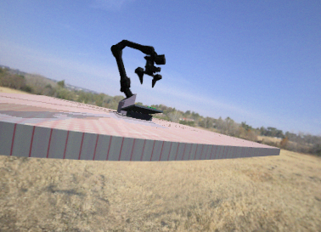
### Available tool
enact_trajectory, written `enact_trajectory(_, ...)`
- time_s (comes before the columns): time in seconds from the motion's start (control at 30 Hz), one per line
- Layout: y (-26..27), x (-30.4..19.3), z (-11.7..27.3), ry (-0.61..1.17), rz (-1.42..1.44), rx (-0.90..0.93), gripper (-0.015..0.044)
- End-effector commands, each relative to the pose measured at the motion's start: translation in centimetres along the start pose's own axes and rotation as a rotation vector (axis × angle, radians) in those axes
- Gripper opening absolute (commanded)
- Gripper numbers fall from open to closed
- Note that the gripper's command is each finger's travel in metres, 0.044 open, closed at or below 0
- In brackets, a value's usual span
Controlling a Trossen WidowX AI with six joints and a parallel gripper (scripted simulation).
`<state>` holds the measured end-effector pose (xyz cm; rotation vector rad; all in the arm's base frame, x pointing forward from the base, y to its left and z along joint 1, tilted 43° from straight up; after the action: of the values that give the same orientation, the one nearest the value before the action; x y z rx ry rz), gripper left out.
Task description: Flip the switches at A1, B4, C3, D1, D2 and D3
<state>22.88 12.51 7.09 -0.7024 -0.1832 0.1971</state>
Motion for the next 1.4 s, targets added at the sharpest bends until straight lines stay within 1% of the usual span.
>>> enact_trajectory(0.0,0.1,0.2,-0.2,-0.001,0.0,0.0,0.0374)
enact_trajectory(0.07,0.8,1.6,-1.6,-0.006,-0.001,-0.001,0.0321)
enact_trajectory(0.2,2.5,5.8,-6.9,-0.022,-0.005,-0.016,0.0216)
enact_trajectory(0.27,2.9,6.9,-8.7,-0.029,-0.007,-0.023,0.0164)
enact_trajectory(0.47,2.9,7.0,-8.9,-0.03,-0.008,-0.025,0.0006)
enact_trajectory(0.53,2.9,7.1,-9.2,-0.028,-0.008,-0.025,0.0)
enact_trajectory(0.63,2.8,7.3,-12.1,-0.006,-0.008,-0.027,0.0)
enact_trajectory(0.67,2.8,7.3,-12.4,-0.004,-0.009,-0.027,0.0)
enact_trajectory(0.83,2.8,7.3,-12.4,-0.004,-0.009,-0.027,0.0)
enact_trajectory(0.93,2.7,7.3,-13.3,-0.004,-0.009,-0.028,0.0)
enact_trajectory(1.37,2.7,7.3,-14.6,-0.005,-0.009,-0.028,0.0)
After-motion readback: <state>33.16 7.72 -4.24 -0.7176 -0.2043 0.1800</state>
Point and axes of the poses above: the point midway between the two fingers, 35 mm back from their tips, its own z axis back along the fingers, its own y axis across the jaws, x = y × z, the point moved 1 cm from there along z, back along the fingers, and after that the axes turned 2 degrees about -z, right-handed, at the moved point
